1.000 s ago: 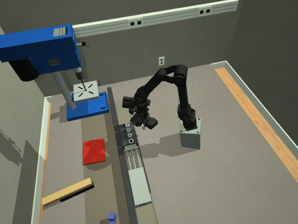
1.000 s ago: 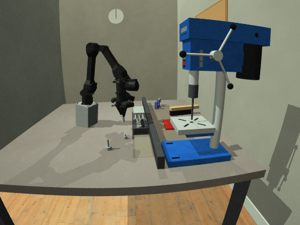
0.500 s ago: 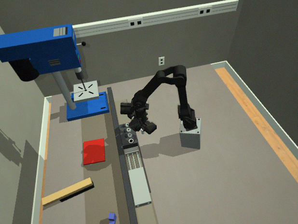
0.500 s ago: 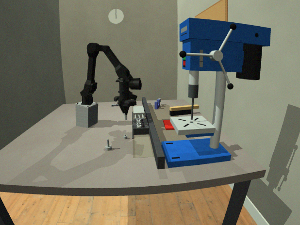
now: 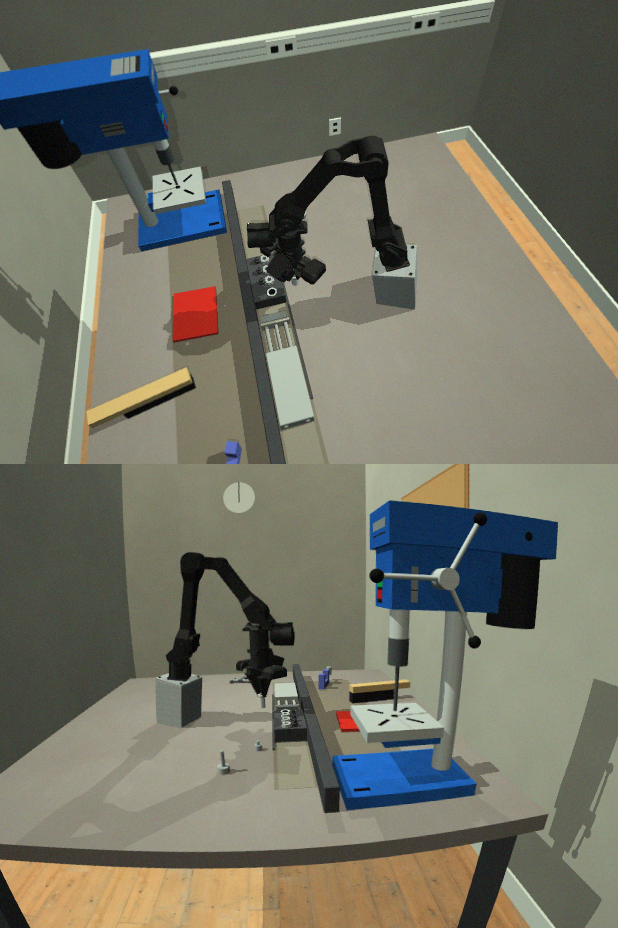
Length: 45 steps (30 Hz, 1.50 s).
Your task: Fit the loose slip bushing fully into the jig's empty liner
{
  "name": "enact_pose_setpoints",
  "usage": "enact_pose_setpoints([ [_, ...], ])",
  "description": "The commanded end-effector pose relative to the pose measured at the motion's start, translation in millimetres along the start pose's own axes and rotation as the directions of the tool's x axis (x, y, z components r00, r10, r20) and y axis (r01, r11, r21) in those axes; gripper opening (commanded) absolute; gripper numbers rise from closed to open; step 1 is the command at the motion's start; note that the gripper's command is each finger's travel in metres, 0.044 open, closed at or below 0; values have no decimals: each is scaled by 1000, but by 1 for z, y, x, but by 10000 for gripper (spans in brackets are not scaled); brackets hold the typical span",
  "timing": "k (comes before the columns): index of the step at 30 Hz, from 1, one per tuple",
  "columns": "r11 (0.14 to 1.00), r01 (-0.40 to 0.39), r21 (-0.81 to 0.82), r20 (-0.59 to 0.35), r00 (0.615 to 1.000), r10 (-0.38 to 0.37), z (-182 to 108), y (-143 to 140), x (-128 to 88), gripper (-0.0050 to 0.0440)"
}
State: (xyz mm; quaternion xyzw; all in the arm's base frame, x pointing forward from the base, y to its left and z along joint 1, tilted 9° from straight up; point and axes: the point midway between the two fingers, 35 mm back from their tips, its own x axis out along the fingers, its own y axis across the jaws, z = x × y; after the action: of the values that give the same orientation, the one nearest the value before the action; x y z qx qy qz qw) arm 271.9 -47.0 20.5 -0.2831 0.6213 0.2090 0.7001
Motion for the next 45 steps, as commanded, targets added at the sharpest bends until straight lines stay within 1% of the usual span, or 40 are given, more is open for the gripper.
enact_pose_setpoints([
  [1, 995, 17, -96, 13, 1000, -16, 5, -5, -5, -50],
  [7, 954, 19, -300, 13, 1000, -16, 5, -5, -5, -50],
  [13, 871, 20, -491, 13, 1000, -15, 5, -5, -5, -50],
  [15, 871, 20, -491, 13, 1000, -15, 5, -5, -5, -50],
  [20, 772, 20, -635, 13, 1000, -15, 5, -5, -5, -50],
  [26, 629, 20, -778, 13, 1000, -15, 5, -5, -5, -50],
  [30, 611, 16, -791, 11, 1000, -12, 9, -7, -3, -50],
  [45, 615, 16, -789, 10, 1000, -13, 30, -23, 0, -50],
])
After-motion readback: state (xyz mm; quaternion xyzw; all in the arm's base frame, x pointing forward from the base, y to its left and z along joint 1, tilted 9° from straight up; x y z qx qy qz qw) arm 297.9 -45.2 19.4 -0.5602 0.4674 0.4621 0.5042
